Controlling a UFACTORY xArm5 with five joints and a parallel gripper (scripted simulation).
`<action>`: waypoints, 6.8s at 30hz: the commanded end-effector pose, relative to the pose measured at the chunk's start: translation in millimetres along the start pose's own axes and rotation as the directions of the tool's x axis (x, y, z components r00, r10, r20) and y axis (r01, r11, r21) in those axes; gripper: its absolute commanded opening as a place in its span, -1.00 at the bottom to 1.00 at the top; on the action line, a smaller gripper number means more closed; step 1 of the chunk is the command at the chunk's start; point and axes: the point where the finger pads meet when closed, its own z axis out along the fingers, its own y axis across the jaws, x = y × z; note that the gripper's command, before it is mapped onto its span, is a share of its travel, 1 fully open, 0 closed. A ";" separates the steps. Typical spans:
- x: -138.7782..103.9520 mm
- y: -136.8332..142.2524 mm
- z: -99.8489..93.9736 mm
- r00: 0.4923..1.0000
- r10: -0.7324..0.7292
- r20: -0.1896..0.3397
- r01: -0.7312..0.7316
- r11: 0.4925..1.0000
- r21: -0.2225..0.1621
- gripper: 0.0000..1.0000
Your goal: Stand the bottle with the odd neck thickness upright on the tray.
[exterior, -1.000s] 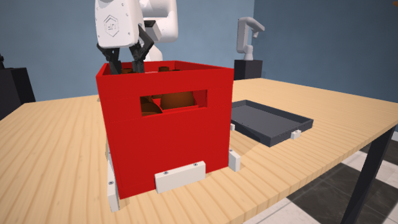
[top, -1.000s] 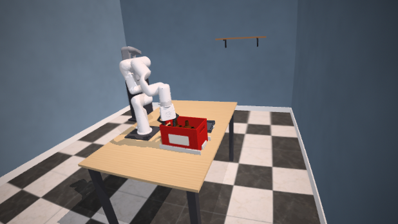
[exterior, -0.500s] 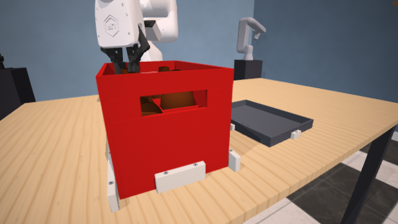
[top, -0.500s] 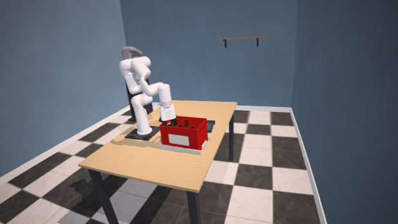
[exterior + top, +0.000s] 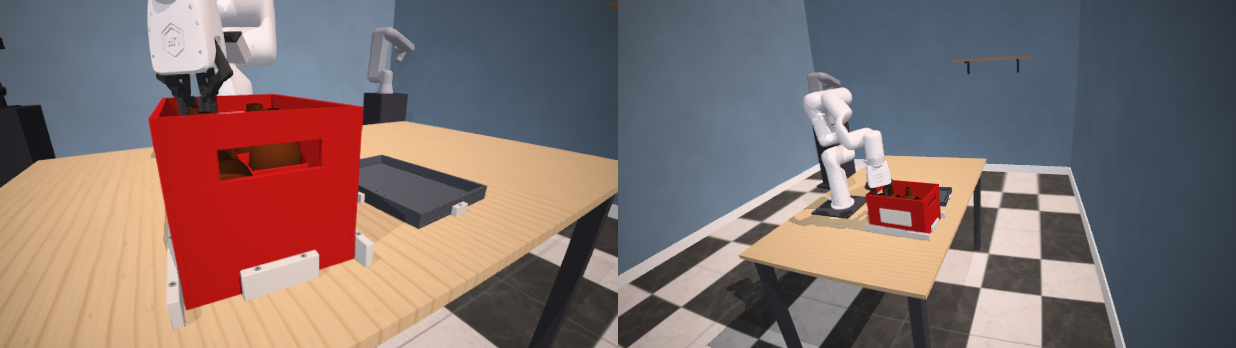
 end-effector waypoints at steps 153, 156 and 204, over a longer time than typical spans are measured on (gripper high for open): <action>62.8 62.3 -83.4 1.000 0.000 -0.001 0.000 1.000 0.001 0.30; 62.8 62.3 -83.4 1.000 0.000 -0.001 0.000 1.000 0.001 0.30; 62.8 62.4 -75.8 1.000 0.000 -0.001 0.000 1.000 0.002 0.30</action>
